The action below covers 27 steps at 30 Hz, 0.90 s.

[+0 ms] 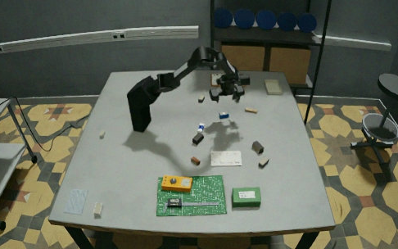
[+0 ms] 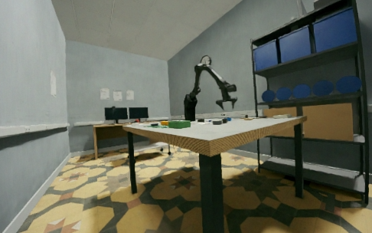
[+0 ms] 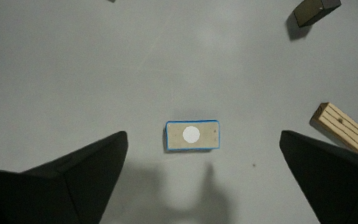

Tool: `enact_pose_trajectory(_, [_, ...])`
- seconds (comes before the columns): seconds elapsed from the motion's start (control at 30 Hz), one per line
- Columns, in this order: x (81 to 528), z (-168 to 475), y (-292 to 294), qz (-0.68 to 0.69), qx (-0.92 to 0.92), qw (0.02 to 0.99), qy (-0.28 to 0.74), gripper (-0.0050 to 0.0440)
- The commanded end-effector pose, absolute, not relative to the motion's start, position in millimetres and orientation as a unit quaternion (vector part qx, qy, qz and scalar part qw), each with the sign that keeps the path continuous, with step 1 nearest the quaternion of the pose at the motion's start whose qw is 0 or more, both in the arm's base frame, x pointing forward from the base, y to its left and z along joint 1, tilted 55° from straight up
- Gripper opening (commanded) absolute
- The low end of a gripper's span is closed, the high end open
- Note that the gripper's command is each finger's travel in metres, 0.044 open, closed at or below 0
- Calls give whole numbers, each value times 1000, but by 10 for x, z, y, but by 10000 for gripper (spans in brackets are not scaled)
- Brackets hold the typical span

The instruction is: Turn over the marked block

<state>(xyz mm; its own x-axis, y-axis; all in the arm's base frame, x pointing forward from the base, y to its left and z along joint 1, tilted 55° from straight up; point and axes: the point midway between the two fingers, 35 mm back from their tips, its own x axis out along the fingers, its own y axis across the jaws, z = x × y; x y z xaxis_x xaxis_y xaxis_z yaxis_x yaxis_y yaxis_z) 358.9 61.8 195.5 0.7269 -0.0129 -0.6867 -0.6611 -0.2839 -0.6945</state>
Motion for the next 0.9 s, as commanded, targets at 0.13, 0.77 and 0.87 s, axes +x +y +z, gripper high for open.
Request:
enact_pose_trajectory(0.13, [3513, 2048, 562, 202, -775, 523, 292, 440])
enact_pose_trajectory(0.77, [3474, 2140, 522, 149, -786, 506, 322, 440])
enact_pose_trajectory(0.87, [3474, 2140, 523, 150, -786, 507, 321, 440])
